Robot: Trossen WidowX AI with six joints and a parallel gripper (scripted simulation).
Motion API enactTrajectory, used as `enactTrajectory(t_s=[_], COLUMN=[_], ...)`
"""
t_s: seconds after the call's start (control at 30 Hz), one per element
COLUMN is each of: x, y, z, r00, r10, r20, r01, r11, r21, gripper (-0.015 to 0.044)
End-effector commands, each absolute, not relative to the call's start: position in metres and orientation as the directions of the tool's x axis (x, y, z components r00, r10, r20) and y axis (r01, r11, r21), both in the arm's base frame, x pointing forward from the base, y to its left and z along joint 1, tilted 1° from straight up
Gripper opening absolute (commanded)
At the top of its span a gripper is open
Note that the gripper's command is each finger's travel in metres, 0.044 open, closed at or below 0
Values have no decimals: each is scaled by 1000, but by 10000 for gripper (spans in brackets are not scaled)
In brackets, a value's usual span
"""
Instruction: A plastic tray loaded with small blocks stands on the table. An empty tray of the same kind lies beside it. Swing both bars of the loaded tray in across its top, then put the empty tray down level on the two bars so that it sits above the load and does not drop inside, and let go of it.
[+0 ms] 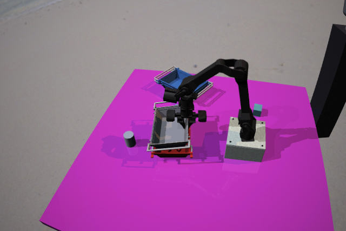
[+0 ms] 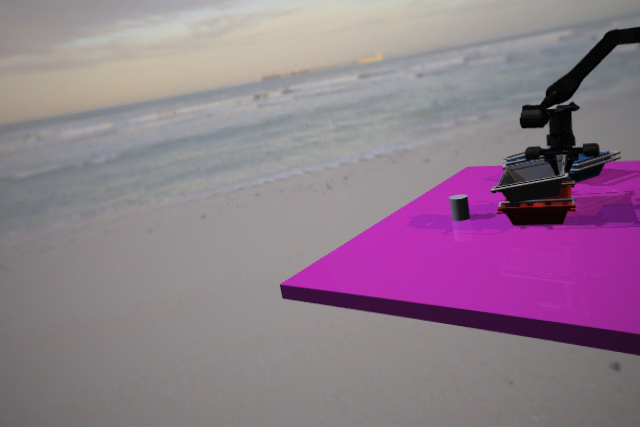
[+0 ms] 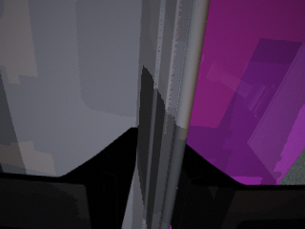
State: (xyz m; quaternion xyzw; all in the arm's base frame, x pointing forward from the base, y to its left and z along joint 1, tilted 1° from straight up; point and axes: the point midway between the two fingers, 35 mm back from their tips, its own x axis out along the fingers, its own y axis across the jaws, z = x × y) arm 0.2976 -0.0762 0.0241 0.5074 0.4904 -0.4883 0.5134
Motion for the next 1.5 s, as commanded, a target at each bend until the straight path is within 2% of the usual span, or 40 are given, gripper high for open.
enactTrajectory(t_s=[0.0,0.1,1.47], x=[291,297,289], y=[-76,-76,-76], z=[17,24,9], r00=[7,41,7], r10=[-5,-4,-5], r20=[-1000,-999,-1000], r01=[1000,999,1000], r11=[8,8,8], r21=[7,41,7], gripper=[0,0,0])
